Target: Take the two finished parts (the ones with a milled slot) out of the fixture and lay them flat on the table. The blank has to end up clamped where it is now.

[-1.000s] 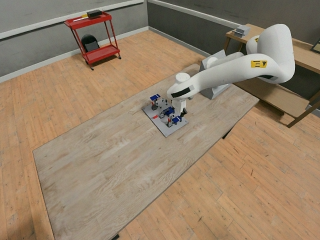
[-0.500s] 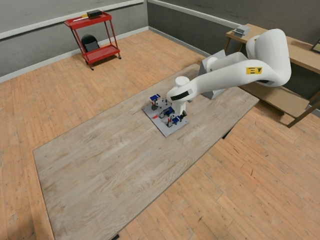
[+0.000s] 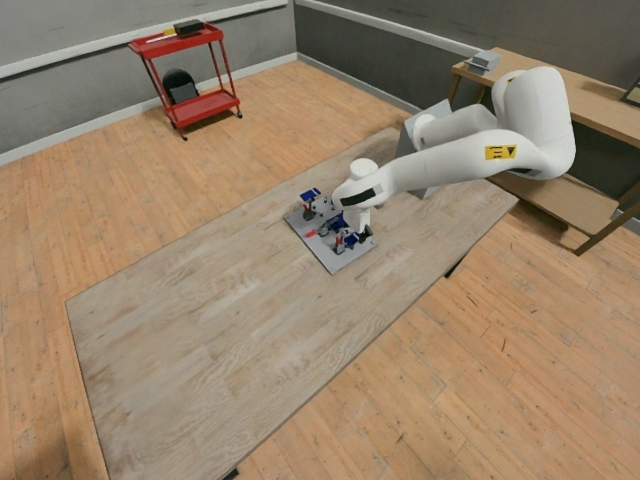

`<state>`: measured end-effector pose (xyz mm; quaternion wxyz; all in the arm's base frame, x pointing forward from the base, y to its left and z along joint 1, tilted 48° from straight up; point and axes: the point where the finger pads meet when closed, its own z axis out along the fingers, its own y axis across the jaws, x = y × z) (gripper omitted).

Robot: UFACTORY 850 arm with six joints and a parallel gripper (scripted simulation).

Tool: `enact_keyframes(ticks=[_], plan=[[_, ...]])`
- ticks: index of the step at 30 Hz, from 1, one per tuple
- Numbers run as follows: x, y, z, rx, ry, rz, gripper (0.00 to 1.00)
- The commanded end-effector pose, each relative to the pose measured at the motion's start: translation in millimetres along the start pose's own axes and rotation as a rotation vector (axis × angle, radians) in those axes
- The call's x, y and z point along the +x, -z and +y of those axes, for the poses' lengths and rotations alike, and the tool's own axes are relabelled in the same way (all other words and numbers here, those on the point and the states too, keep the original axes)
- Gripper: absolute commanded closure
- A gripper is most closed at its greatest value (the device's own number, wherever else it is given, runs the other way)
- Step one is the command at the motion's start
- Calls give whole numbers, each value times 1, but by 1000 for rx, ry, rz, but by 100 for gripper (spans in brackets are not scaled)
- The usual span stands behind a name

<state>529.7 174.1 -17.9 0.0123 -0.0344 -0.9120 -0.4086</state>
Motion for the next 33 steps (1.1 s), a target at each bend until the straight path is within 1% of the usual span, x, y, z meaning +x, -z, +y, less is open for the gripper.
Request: enact_keyframes(ticks=[1,25,33], plan=[[-1,0,0,0,0,-2,0],[-1,-4,0,0,0,-1,0],[-1,-14,0,0,0,-1,0]])
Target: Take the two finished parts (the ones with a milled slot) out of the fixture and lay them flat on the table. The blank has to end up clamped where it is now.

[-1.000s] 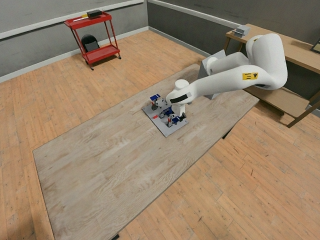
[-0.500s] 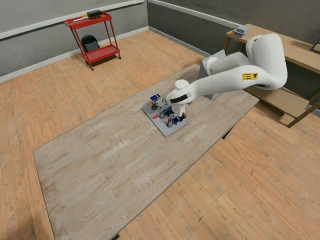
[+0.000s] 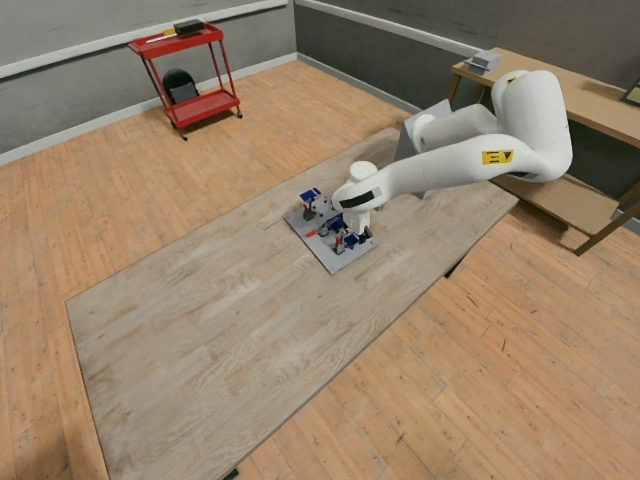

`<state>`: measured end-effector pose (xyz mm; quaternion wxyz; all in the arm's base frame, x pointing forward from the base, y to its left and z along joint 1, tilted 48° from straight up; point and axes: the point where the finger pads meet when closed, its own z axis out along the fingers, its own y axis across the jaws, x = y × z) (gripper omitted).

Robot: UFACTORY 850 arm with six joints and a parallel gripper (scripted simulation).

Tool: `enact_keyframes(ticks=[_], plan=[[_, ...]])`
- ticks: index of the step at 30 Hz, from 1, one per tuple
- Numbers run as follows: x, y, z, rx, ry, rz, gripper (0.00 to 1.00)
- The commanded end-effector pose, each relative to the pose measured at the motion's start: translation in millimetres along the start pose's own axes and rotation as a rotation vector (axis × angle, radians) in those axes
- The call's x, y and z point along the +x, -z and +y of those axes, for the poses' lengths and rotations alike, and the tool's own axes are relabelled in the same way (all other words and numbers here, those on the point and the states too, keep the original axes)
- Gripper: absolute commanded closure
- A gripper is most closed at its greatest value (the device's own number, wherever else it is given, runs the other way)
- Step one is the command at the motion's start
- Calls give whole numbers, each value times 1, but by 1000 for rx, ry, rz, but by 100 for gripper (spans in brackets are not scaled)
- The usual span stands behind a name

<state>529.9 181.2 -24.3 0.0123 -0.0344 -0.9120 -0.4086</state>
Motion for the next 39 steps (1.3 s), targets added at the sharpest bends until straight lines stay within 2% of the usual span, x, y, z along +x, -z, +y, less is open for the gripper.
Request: enact_keyframes(ticks=[1,20,39], plan=[[-1,-6,0,0,0,-1,0],[-1,-26,0,0,0,-1,0],[-1,-28,0,0,0,-1,0]])
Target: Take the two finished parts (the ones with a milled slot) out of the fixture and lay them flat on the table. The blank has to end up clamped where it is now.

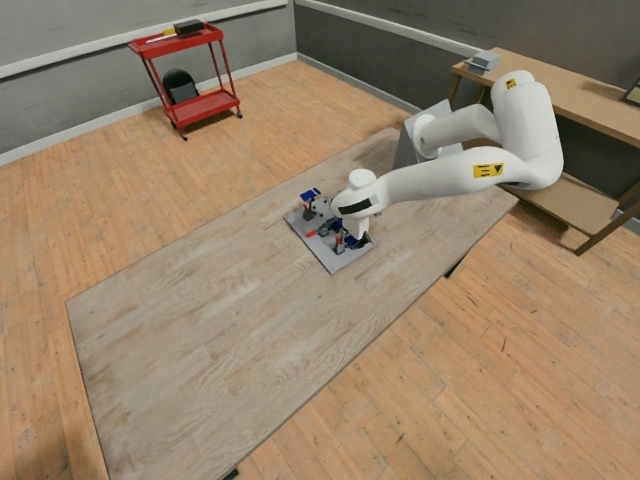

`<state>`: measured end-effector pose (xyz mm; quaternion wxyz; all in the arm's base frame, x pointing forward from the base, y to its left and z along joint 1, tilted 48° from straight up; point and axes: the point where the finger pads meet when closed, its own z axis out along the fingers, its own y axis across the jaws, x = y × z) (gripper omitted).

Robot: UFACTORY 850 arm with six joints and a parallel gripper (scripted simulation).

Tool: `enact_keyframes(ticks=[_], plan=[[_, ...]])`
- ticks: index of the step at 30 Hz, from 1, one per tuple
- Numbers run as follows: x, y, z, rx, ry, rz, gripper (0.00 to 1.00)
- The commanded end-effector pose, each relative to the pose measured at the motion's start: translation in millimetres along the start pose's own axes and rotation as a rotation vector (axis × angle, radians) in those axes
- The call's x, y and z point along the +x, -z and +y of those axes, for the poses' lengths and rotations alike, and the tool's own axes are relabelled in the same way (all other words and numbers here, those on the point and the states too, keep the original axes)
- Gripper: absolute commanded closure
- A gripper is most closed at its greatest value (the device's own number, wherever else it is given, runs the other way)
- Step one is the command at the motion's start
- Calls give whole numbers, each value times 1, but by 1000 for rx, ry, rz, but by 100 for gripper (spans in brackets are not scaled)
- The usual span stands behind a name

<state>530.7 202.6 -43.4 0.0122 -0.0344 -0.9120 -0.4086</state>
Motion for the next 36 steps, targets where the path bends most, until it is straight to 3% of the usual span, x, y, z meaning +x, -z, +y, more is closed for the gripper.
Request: enact_keyframes(ticks=[1,2,36], plan=[[-1,1,0,0,0,-1,0],[-1,1,0,0,0,-1,100],[-1,1,0,0,0,-1,100]])
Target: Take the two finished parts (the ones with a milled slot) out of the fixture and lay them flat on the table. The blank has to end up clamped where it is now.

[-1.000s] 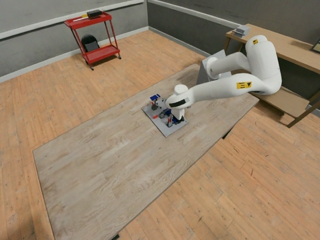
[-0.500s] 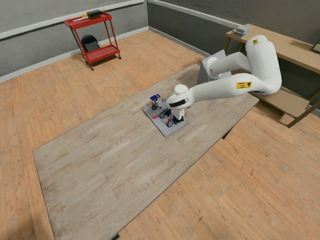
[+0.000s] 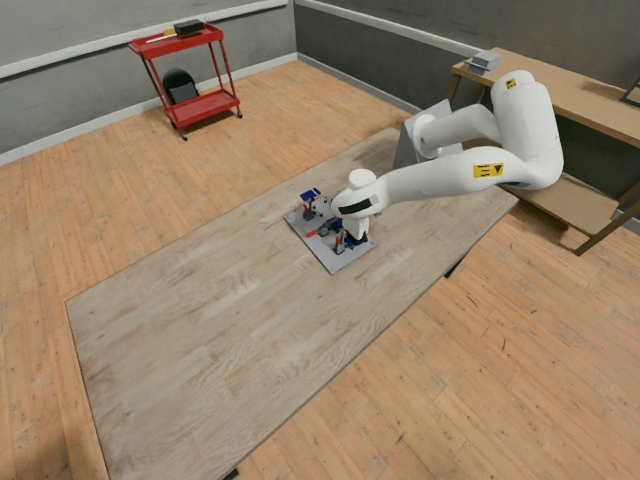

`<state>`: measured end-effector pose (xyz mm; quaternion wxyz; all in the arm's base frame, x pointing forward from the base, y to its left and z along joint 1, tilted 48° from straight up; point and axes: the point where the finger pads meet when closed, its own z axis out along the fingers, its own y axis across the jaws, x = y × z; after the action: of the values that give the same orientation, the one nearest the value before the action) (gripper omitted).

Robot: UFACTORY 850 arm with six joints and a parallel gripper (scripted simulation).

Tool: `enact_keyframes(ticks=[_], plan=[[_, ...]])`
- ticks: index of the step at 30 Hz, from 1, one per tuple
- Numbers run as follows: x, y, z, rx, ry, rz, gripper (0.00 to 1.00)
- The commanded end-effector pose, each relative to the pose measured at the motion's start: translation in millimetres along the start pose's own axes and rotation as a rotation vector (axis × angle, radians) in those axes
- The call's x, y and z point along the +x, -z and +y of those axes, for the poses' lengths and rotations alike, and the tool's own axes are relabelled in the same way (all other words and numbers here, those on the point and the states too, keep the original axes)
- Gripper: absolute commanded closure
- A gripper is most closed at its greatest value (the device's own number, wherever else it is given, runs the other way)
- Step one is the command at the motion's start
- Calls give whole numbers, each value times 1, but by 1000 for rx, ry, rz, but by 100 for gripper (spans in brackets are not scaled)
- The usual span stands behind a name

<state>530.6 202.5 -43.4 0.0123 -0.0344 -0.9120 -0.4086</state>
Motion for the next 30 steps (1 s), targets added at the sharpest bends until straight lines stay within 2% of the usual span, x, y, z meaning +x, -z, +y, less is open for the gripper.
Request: enact_keyframes(ticks=[1,30], plan=[[-1,1,0,0,0,-2,100],[-1,9,0,0,0,-2,100]])
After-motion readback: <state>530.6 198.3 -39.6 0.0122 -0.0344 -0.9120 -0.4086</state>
